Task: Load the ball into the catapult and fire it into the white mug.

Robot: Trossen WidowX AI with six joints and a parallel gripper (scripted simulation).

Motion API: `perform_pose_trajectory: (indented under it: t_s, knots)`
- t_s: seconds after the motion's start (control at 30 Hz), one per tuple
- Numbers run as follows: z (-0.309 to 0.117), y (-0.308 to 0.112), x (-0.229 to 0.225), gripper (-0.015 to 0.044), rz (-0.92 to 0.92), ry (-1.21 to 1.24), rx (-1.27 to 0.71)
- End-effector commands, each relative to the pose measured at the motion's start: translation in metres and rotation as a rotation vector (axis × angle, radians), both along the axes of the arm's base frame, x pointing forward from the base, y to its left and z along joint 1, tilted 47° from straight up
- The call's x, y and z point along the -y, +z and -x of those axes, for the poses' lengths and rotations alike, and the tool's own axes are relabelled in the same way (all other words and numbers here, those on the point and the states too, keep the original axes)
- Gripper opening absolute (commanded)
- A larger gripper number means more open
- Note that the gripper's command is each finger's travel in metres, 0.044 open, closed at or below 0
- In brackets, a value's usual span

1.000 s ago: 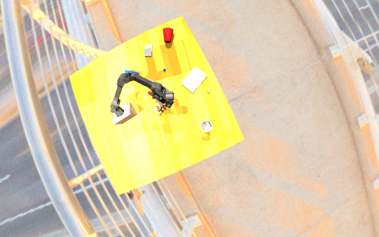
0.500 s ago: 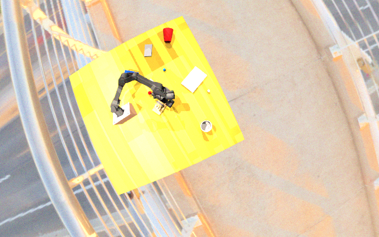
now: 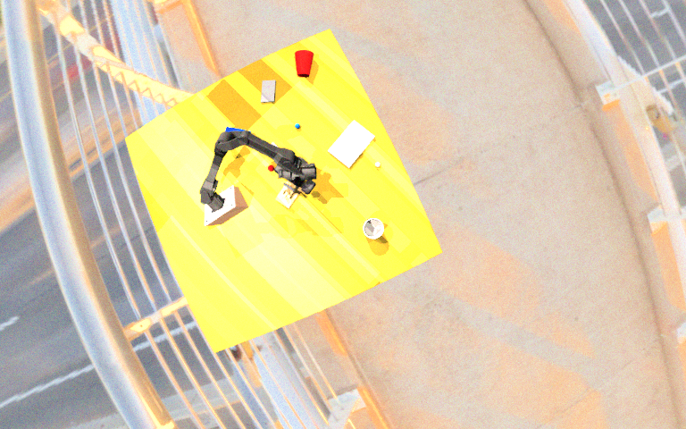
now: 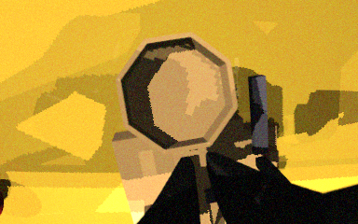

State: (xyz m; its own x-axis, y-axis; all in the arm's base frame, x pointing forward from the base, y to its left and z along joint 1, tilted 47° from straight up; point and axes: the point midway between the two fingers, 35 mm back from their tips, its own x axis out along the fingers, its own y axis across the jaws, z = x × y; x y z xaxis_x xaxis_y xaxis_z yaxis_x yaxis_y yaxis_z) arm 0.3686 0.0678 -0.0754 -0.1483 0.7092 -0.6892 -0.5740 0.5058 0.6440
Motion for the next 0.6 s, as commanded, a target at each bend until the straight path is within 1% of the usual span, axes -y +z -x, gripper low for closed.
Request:
perform_pose_trajectory:
  t_s: [0.0,0.1,0.13,0.27,0.33,0.43,0.5,0.57]
  knots:
    - [-0.015,0.020,0.006,0.0105,-0.003,0.009,0.007]
    - [-0.023,0.036,0.011,0.0184,-0.007,0.012,0.003]
    - [-0.016,0.023,0.007,0.0210,-0.006,0.006,-0.006]
    - [-0.016,0.025,0.009,0.0315,-0.006,0.006,-0.005]
    - [-0.022,0.039,0.024,0.0367,-0.004,0.004,0.001]
    - [-0.031,0.076,0.060,0.0440,-0.001,0.002,0.015]
    - [-0.031,0.092,0.075,0.0440,-0.001,0.002,0.020]
    - [-0.031,0.095,0.077,0.0440,-0.001,0.002,0.021]
